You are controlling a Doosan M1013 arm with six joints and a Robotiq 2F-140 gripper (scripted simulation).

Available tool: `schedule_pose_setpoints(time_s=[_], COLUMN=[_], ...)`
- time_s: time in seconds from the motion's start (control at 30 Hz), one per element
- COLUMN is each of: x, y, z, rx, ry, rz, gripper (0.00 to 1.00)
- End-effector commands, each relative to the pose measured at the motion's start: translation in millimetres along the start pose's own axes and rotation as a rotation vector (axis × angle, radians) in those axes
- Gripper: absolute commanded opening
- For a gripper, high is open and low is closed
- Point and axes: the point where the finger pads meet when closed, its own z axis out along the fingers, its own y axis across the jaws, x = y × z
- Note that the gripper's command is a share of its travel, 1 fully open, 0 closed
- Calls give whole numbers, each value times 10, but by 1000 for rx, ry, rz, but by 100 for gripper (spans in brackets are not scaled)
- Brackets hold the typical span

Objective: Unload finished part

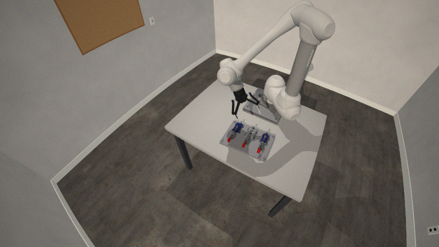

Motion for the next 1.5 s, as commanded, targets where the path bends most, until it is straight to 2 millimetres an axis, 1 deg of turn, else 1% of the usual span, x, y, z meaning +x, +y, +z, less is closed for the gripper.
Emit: schedule_pose_setpoints(time_s=[0.0,0.47,0.67,1.47], x=[10,97,107,103], y=[-21,-129,-136,-118], z=[75,322,342,340], rx=[28,162,176,177], ry=[-54,-204,-216,-221], rz=[-156,-697,-745,-752], gripper=[100,100,100,100])
